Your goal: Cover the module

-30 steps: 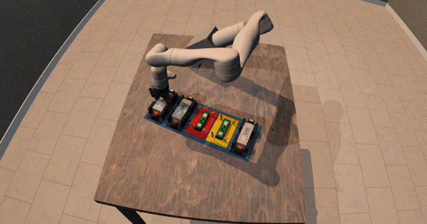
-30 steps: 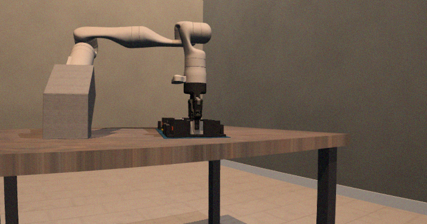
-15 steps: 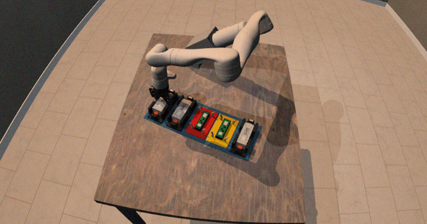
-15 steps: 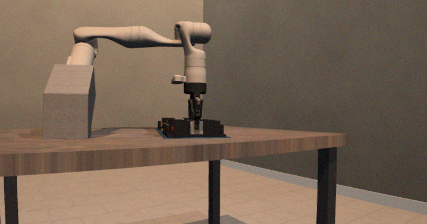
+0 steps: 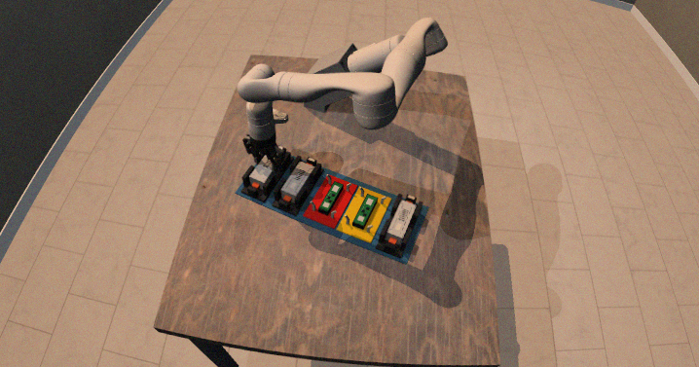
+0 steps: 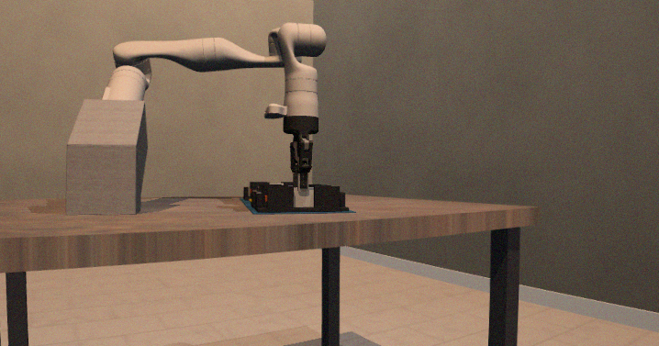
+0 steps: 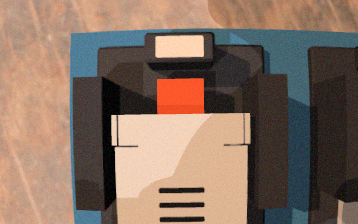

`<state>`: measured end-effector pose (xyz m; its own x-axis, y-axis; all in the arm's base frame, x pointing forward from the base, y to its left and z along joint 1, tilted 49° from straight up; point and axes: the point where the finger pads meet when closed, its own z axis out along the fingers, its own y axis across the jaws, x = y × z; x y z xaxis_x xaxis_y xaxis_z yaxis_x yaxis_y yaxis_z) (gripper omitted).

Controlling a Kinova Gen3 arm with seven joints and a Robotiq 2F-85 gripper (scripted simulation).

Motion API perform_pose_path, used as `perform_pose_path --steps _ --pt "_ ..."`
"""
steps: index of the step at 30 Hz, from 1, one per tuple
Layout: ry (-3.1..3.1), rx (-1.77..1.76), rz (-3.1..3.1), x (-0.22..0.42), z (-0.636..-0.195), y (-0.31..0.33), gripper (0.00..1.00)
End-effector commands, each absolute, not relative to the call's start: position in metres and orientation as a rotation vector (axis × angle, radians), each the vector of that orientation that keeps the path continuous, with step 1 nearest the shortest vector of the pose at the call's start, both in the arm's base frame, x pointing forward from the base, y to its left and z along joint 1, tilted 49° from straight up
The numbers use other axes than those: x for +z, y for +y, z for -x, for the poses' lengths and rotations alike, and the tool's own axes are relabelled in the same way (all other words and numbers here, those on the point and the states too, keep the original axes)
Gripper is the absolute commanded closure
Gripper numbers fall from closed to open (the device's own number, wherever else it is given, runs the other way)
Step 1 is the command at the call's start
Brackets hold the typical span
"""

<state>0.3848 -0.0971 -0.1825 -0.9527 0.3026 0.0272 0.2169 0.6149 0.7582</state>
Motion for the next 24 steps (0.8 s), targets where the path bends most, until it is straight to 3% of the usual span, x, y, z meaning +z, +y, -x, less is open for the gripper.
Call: perform_pose_path --steps 1,24 --pt "2.728 1.257 -0.441 -0.179 -0.384 -0.102 1.0" --pt "2.728 1.257 -0.441 -0.159 -0.378 -0.124 1.0"
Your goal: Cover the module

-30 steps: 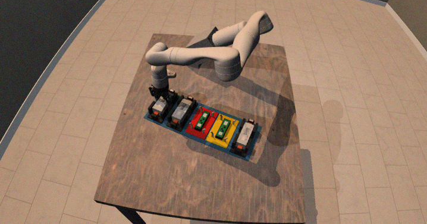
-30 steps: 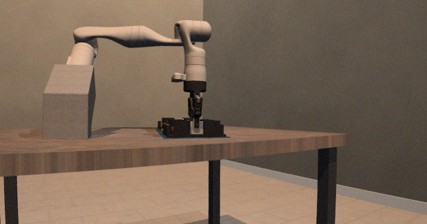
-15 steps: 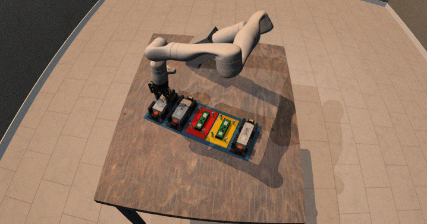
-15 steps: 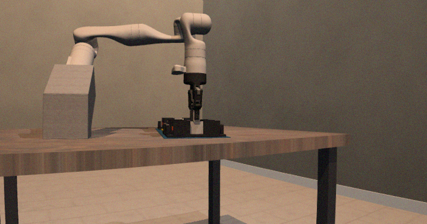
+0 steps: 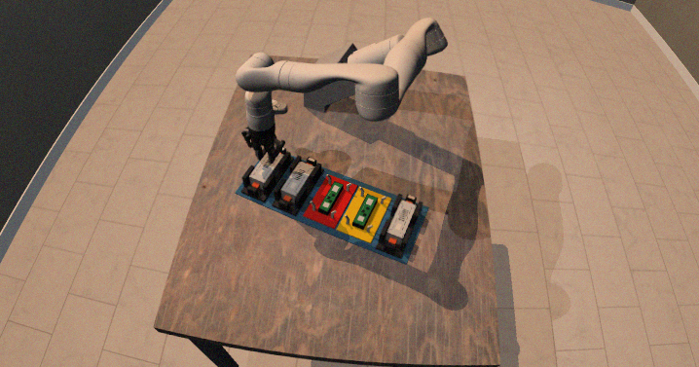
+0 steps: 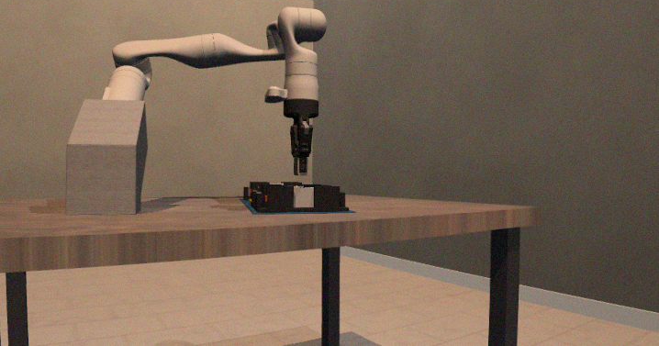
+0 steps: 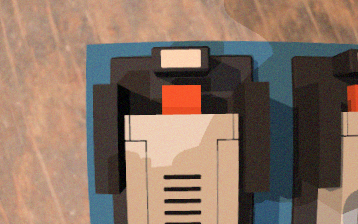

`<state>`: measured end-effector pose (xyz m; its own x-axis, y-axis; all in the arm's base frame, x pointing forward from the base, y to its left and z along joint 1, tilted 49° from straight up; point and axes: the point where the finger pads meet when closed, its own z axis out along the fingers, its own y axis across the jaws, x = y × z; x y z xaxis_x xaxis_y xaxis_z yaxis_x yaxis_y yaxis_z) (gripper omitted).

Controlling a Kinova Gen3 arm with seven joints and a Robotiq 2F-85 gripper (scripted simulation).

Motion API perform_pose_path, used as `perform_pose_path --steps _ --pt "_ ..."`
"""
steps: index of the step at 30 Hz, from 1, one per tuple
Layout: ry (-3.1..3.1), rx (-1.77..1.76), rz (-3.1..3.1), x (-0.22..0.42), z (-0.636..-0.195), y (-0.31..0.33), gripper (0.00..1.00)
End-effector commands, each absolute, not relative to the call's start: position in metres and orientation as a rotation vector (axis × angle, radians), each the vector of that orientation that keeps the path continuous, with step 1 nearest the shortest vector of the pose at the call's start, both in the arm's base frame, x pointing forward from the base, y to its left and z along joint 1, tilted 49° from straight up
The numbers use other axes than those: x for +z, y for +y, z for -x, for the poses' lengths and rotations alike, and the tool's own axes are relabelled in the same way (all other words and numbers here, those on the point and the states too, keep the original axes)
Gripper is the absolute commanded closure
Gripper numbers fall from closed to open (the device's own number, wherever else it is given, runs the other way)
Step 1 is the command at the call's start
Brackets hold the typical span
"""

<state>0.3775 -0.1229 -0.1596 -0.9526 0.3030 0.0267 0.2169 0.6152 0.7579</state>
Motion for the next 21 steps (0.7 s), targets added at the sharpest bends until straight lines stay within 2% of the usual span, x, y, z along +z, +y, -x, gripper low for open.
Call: perform_pose_path --steps 1,21 --pt "2.728 1.257 -0.441 -0.1592 -0.3776 -0.1239 0.99" --pt "2.728 1.257 -0.441 -0.1592 -0.3776 -0.1239 1.0"
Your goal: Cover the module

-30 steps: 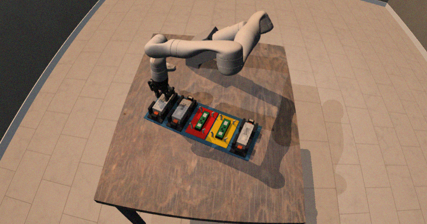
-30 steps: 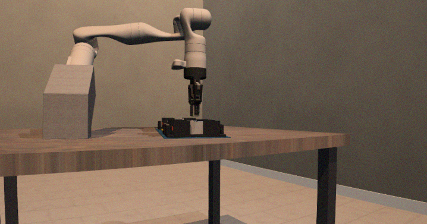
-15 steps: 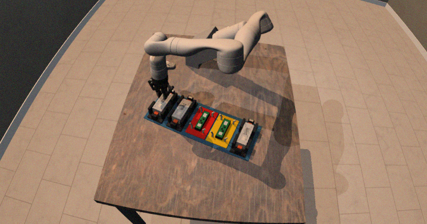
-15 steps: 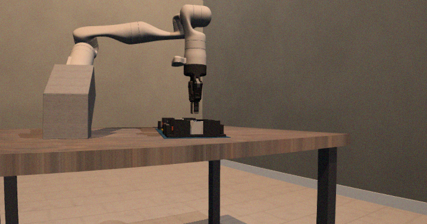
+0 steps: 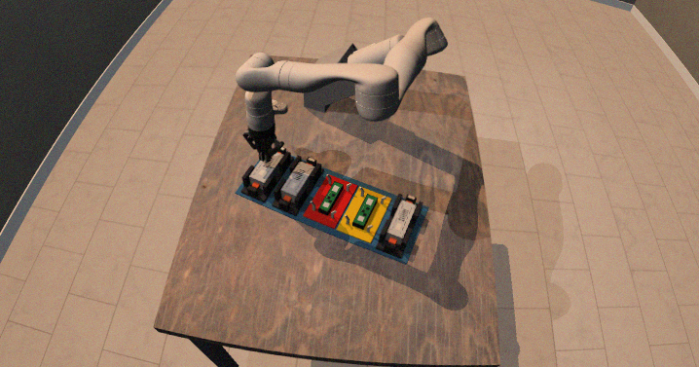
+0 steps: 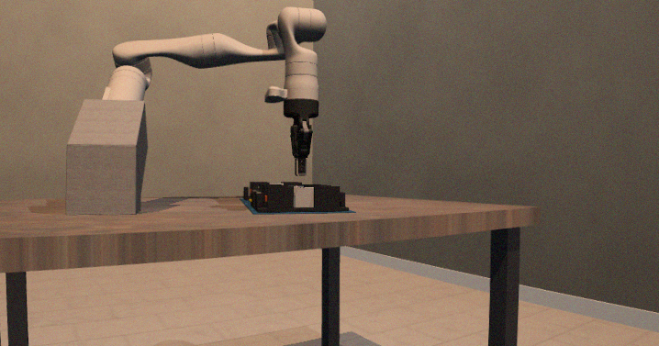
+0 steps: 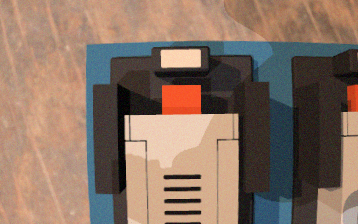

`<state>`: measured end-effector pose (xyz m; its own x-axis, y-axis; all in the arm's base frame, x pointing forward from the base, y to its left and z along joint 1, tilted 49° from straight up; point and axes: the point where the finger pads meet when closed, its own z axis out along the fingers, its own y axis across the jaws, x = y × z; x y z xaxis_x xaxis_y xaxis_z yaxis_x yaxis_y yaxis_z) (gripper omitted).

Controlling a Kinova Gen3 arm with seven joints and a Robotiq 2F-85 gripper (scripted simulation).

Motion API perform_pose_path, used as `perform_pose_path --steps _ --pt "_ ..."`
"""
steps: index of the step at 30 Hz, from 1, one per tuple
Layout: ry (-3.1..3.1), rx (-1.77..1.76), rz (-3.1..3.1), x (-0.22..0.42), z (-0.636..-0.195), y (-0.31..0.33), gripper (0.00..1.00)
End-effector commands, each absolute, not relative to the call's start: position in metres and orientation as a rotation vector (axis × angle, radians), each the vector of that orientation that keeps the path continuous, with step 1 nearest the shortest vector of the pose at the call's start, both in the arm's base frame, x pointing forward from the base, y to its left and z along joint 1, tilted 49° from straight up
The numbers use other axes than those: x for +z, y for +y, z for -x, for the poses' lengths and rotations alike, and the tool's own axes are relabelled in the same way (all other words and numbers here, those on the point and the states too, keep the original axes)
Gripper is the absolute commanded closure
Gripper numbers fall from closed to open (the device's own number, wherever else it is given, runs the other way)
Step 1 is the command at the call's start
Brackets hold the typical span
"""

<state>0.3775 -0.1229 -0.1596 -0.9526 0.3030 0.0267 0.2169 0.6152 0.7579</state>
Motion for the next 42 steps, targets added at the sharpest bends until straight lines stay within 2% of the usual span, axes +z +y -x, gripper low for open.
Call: perform_pose_path --steps 1,30,31,42 --pt "2.728 1.257 -0.441 -0.1592 -0.3776 -0.1239 1.0" --pt "2.728 1.257 -0.441 -0.1592 -0.3776 -0.1239 1.0" --pt "2.728 1.257 -0.441 -0.1592 -0.3776 -0.1239 0.0" --pt "2.728 1.257 -0.441 -0.1592 -0.3776 -0.1239 0.0"
